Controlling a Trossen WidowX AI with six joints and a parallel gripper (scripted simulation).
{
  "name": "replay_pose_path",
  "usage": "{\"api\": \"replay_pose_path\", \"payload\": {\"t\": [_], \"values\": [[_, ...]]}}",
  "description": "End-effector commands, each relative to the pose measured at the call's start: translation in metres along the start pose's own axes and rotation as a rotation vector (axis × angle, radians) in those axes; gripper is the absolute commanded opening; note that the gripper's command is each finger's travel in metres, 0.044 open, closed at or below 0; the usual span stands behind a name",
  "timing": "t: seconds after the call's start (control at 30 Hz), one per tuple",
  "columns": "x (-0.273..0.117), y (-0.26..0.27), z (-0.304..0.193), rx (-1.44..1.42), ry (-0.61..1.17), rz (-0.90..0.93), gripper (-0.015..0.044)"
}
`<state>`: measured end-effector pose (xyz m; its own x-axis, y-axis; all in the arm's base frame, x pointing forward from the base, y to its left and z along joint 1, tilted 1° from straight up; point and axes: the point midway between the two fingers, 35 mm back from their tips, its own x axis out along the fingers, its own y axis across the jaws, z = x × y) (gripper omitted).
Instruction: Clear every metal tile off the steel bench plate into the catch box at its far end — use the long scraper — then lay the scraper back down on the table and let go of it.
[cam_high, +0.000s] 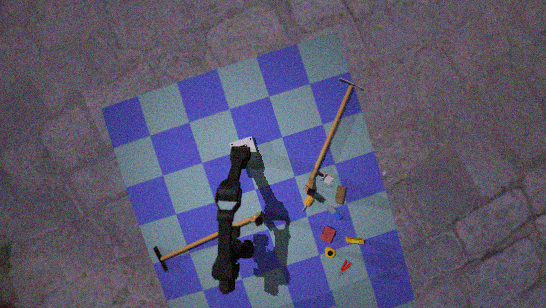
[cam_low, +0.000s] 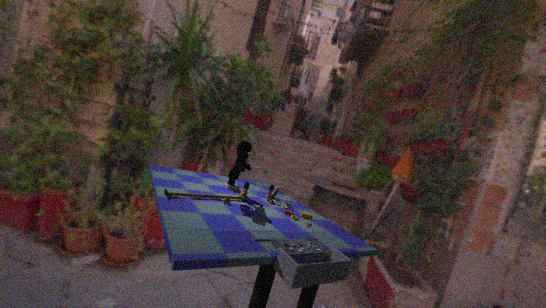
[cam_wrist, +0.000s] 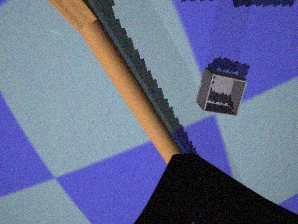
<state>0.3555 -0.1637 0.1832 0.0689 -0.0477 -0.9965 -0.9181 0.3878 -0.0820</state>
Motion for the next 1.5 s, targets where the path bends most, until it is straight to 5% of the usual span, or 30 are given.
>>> {"api": "replay_pose_path", "payload": {"t": [0.0, 1.47], "values": [[0.003, -0.001, -0.010, -0.032, -0.004, 0.013, 0.0000], [0.010, 0.016, -0.131, -0.414, -0.028, 0.050, 0.0000]]}}
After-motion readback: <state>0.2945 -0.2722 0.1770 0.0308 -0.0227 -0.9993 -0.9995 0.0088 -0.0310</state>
